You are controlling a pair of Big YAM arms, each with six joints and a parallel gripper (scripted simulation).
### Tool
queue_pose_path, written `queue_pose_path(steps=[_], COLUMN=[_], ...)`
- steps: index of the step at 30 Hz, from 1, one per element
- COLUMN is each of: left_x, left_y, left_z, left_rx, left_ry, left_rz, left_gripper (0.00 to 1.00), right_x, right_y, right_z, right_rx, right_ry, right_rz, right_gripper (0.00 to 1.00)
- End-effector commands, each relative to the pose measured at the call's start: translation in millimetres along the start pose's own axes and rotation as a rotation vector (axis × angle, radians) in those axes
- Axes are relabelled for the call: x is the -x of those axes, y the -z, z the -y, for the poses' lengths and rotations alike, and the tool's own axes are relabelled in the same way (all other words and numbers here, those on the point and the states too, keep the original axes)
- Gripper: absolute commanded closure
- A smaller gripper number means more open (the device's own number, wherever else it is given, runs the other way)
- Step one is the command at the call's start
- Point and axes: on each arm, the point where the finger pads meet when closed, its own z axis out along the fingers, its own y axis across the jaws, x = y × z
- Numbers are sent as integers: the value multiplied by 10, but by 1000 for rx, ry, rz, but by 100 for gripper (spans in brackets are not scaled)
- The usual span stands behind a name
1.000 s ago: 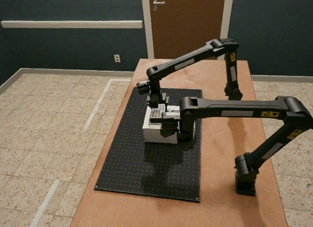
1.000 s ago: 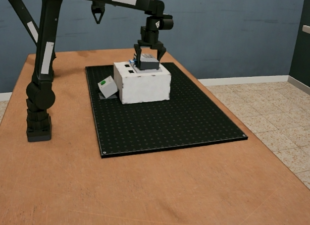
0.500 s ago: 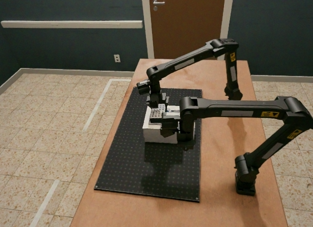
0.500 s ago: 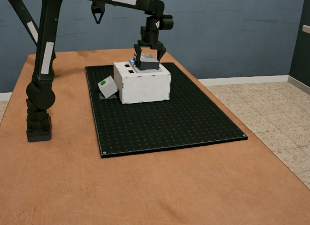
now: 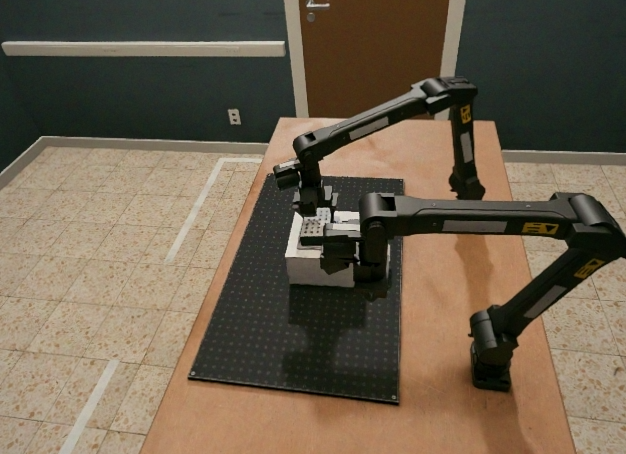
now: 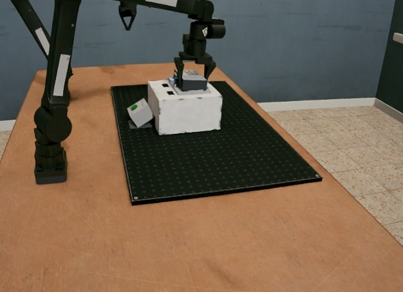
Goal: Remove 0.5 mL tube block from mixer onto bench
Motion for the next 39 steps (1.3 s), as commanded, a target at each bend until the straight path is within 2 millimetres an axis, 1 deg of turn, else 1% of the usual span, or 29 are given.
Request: queue_pose_path(steps=[1,5,8,13,17,25,31,39], left_x=[108,76,51,9,6,85,137,151], left_y=[183,119,72,-7,-12,120,213,235], left_z=[-16,-12,-8,-2,-1,-12,-19,-21], left_rx=[6,3,2,-1,-1,4,8,9], left_ry=[-10,-10,-10,-10,-11,-11,-11,-11], left_rz=[57,41,29,9,8,42,65,71], left_gripper=[100,100,100,100,100,100,100,100], right_x=[52,53,40,57,92,114,116,117], right_y=[550,547,647,684,701,734,740,745], right_z=[158,158,115,72,80,168,185,196], right_rx=[-106,-105,-101,-90,-104,-139,-145,-150], right_ry=[19,19,18,19,27,1,-5,-11], right_rz=[44,43,41,55,50,63,66,68], right_gripper=[100,100,100,100,100,100,100,100])
